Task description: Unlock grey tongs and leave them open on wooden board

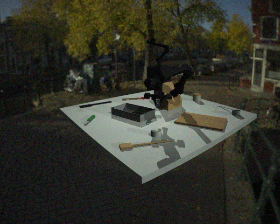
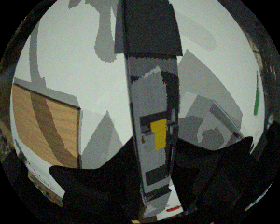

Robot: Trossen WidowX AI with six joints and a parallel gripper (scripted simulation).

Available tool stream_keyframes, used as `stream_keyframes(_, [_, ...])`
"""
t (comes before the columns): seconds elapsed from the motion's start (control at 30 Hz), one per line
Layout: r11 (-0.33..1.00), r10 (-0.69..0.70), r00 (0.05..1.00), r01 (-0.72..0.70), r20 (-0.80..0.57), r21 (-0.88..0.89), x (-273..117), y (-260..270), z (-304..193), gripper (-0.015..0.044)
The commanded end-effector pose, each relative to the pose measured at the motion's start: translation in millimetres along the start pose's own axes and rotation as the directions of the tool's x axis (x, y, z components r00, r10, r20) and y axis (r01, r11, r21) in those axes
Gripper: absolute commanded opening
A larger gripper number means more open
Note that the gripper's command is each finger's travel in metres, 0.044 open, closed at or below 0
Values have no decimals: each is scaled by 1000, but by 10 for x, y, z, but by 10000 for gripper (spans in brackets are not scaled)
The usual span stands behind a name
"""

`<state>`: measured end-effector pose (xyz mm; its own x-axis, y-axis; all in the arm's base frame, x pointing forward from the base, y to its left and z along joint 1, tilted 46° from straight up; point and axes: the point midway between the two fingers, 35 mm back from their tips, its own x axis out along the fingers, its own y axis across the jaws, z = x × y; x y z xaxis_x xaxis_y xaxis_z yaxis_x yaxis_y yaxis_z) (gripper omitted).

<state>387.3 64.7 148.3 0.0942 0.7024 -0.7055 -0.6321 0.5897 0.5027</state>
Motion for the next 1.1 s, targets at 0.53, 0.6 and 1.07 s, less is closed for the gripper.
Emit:
stream_keyframes(0.53, [982,5,1000,-9,-20,-187,52,985,197,-150])
stream_keyframes(0.6, [979,3,1000,-8,-22,-204,65,1112,209,-150])
stream_keyframes(1.07, [929,-16,999,2,-36,-371,103,2031,163,-150])
